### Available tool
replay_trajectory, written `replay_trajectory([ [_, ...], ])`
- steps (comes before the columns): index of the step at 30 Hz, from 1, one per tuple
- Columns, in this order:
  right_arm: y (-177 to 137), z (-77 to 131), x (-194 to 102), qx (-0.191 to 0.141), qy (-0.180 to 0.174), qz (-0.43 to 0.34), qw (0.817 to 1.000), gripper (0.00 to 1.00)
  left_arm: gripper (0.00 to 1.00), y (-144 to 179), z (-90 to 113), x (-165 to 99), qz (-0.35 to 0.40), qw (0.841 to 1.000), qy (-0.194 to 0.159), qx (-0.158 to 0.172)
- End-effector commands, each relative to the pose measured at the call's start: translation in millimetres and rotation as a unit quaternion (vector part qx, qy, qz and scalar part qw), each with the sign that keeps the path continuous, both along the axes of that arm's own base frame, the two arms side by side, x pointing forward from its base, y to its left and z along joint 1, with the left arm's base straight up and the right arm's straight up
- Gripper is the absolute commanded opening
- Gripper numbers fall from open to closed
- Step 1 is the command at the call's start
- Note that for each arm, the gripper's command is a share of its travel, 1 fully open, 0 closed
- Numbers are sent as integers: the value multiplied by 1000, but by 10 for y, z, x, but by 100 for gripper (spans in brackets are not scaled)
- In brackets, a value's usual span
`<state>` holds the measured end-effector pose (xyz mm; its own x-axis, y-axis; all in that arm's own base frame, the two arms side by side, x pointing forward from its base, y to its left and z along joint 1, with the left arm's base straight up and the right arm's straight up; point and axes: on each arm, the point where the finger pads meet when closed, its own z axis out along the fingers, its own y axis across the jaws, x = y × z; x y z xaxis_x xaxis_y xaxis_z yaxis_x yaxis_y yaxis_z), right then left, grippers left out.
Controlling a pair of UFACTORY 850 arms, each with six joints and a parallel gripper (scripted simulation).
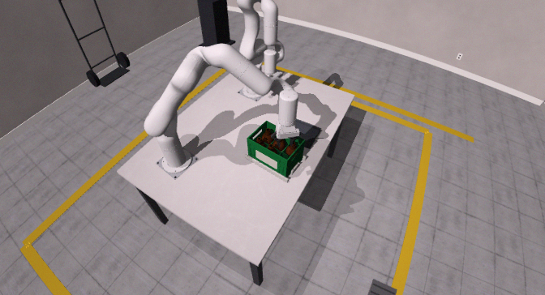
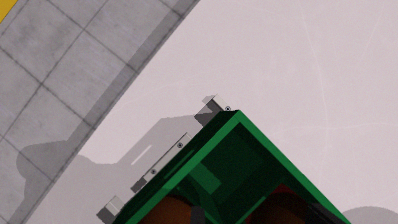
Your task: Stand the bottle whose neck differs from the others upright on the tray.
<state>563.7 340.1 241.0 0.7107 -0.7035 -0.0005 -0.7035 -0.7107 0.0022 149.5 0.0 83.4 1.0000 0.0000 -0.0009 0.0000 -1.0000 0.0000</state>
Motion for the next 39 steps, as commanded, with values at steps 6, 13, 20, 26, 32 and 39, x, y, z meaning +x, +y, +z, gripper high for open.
replay_trajectory([
  [6, 4, -22, 7, 1, -1, 0, 1000, 66, 100, 0, 1, 5, 0, 1000, 0, 0],
  [13, 5, -90, 8, 1, -1, 0, 1000, 66, 100, 0, 1, 5, 0, 1000, 0, 0],
  [20, 5, -153, 9, 1, -1, 0, 1000, 66, 100, 0, 1, 5, 0, 1000, 0, 0],
  [26, 6, -234, 10, 1, -1, 0, 1000, 66, 100, 0, 1, 5, 0, 1000, 0, 0],
  [32, 7, -310, 11, 1, -1, 0, 1000, 66, 100, 0, 1, 5, 0, 1000, 0, 0],
  [39, 7, -360, 12, 1, -1, 0, 1000, 66, 100, 0, 1, 5, 0, 1000, 0, 0],
])
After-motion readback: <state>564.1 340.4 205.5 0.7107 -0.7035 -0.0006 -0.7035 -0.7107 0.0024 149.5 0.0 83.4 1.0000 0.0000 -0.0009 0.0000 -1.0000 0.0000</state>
